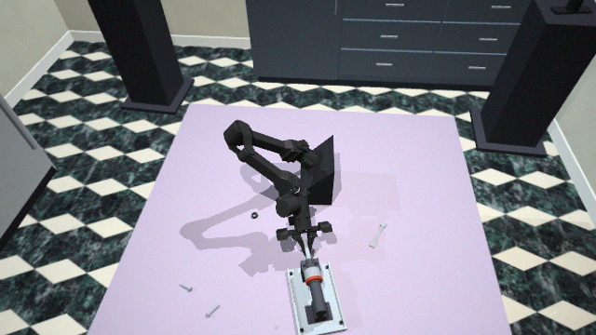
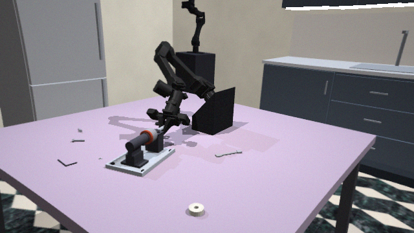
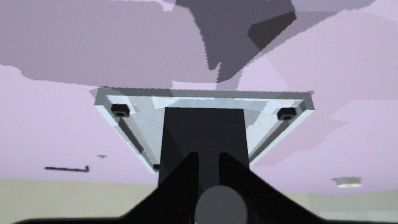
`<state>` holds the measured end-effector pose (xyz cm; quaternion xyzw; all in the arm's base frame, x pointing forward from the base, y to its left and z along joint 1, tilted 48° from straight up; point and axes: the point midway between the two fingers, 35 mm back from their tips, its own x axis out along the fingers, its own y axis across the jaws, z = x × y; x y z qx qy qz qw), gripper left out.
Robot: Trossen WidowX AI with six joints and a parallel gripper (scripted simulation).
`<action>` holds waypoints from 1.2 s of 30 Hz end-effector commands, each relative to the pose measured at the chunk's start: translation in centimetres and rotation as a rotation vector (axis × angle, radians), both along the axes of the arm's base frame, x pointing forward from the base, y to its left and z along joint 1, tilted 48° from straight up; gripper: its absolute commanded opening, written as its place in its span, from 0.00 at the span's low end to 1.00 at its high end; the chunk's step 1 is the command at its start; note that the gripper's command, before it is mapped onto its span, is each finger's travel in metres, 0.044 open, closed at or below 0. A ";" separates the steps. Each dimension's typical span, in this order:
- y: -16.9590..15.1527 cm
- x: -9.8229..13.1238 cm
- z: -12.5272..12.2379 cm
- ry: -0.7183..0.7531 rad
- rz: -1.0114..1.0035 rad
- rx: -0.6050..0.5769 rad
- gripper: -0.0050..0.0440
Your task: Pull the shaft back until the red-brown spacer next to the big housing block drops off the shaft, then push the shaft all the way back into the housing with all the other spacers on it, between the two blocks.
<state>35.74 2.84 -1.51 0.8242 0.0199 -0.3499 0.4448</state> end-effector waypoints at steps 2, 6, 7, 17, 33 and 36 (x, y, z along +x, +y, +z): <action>0.1 0.1 0.7 -0.017 0.007 0.003 0.00; 0.1 0.0 0.7 -0.017 0.007 0.003 0.00; 0.1 0.0 0.7 -0.017 0.007 0.003 0.00; 0.1 -0.1 0.7 -0.017 0.007 0.003 0.00; 0.0 -0.2 0.7 -0.017 0.007 0.003 0.00; 0.0 -0.2 0.7 -0.017 0.007 0.003 0.00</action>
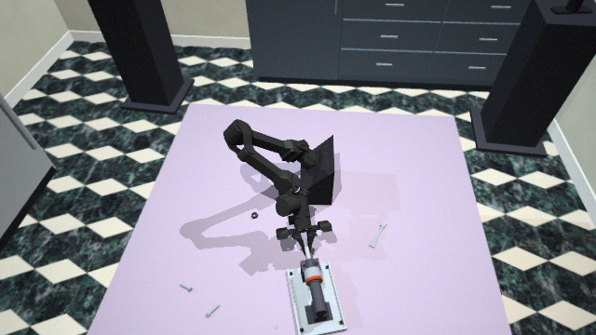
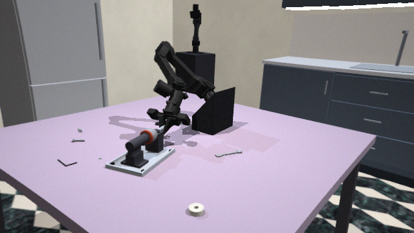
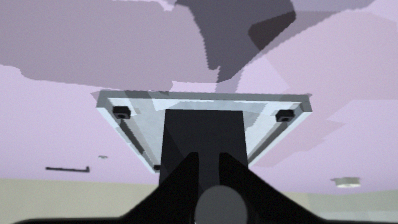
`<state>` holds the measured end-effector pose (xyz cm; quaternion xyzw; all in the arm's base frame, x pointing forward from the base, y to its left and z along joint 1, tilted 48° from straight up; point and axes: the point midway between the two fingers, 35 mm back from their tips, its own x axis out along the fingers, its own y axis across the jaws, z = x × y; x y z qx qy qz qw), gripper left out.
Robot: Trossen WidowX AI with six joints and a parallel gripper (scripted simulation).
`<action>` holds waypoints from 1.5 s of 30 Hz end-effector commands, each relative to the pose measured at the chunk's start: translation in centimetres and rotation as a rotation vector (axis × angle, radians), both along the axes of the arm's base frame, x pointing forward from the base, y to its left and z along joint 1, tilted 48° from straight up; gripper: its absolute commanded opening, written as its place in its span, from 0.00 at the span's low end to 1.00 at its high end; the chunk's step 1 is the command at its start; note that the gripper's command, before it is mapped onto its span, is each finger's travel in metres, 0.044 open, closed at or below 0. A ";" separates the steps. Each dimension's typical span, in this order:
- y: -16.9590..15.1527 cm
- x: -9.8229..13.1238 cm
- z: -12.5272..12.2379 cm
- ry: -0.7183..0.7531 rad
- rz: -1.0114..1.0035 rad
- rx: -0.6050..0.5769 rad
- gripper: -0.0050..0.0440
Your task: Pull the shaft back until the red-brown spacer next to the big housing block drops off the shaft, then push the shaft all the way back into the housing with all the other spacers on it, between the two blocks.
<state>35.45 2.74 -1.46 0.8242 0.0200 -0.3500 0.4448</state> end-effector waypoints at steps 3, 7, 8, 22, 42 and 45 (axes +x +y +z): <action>0.1 0.1 0.6 -0.017 0.007 0.003 0.00; 0.1 0.0 0.7 -0.017 0.007 0.003 0.00; 0.1 0.0 0.7 -0.017 0.007 0.003 0.00; 0.1 -0.1 0.7 -0.017 0.007 0.003 0.00; 0.0 -0.3 0.7 -0.017 0.007 0.003 0.00; 0.0 -0.3 0.7 -0.017 0.007 0.003 0.00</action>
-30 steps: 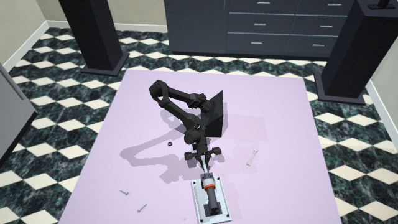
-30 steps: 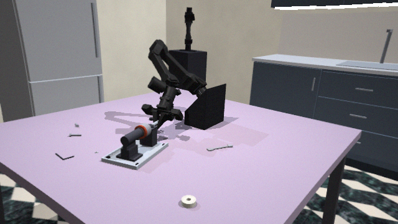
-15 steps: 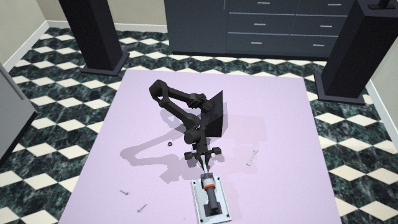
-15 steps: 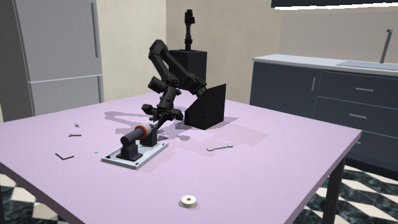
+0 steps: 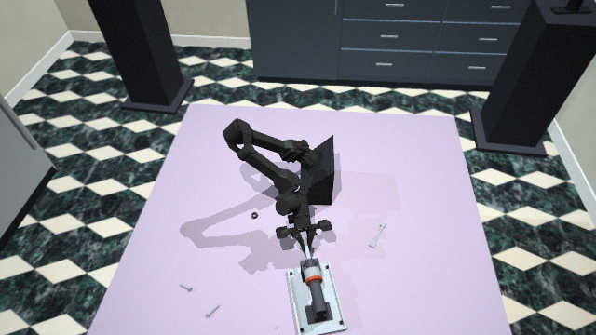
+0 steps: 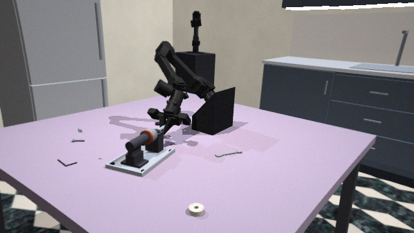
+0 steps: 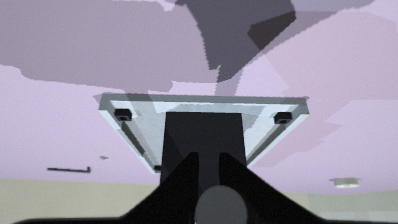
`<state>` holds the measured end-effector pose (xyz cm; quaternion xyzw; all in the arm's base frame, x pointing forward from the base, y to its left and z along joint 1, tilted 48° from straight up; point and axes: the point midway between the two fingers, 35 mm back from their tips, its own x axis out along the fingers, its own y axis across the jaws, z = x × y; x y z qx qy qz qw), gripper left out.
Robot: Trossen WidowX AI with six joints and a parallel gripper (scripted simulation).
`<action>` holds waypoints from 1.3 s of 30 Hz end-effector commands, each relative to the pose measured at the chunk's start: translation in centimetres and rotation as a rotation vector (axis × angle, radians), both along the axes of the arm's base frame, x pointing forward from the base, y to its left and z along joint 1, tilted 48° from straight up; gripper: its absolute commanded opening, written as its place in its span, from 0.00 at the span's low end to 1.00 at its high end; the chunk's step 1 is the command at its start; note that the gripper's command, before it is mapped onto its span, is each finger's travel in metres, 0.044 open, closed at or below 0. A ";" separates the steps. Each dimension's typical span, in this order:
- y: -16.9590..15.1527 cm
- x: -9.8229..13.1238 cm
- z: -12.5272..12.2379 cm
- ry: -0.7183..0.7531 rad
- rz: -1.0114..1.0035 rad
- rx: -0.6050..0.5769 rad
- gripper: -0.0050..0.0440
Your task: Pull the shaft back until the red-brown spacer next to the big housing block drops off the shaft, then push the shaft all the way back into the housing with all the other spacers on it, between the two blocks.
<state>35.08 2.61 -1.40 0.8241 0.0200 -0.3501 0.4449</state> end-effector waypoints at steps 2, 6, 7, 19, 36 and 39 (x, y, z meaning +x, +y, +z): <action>0.1 0.1 0.6 -0.017 0.007 0.003 0.00; 0.1 0.0 0.6 -0.017 0.007 0.003 0.00; 0.1 0.0 0.6 -0.017 0.007 0.003 0.00; 0.1 -0.1 0.7 -0.017 0.007 0.003 0.00; 0.0 -0.2 0.7 -0.017 0.007 0.003 0.00; 0.0 -0.2 0.7 -0.017 0.007 0.003 0.00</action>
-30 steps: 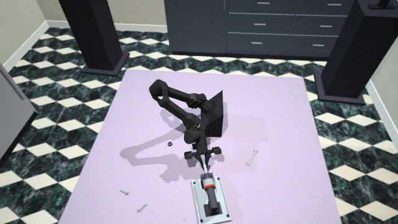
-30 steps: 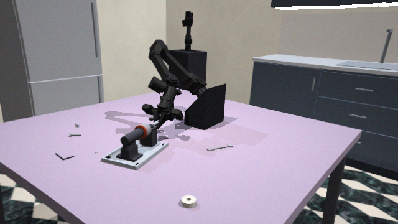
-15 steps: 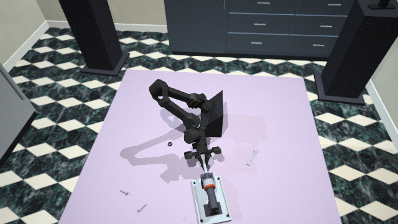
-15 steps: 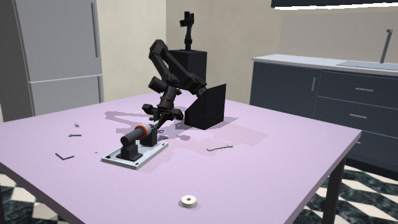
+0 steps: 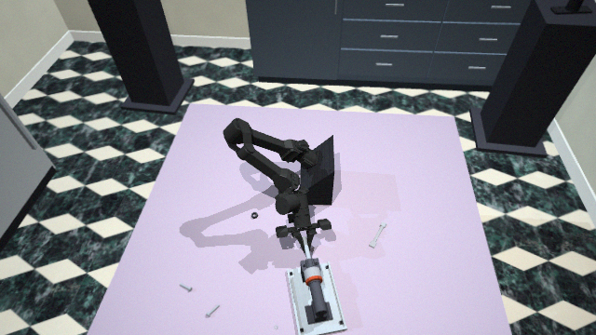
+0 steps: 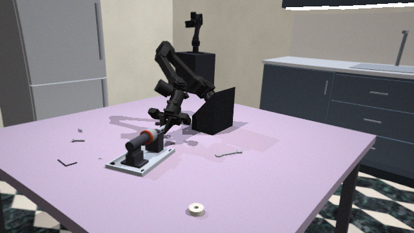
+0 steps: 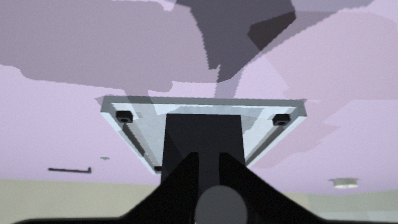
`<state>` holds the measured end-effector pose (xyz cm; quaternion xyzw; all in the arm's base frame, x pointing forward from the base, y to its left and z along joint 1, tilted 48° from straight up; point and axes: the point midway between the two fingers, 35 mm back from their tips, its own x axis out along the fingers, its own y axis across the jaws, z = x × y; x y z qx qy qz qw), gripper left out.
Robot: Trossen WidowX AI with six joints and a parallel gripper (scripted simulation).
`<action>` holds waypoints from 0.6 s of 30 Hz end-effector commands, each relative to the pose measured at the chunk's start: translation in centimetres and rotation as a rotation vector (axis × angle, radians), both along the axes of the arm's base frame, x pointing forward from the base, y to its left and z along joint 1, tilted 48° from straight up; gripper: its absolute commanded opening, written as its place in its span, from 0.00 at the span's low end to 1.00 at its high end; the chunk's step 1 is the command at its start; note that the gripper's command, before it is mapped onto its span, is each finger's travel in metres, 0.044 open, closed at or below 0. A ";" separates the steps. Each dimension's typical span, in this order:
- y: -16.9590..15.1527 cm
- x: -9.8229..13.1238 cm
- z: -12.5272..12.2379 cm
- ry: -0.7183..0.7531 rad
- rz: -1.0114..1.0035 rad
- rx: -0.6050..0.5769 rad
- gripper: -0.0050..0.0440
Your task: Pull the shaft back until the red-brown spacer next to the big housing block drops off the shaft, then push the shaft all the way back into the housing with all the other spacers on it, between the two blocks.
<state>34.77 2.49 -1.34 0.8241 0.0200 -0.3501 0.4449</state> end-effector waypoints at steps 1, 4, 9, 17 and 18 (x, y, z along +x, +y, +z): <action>0.1 0.1 0.6 -0.017 0.007 0.003 0.00; 0.1 0.0 0.6 -0.017 0.007 0.003 0.00; 0.1 0.0 0.6 -0.017 0.007 0.003 0.00; 0.1 -0.1 0.6 -0.017 0.007 0.003 0.00; 0.1 -0.1 0.6 -0.017 0.007 0.003 0.00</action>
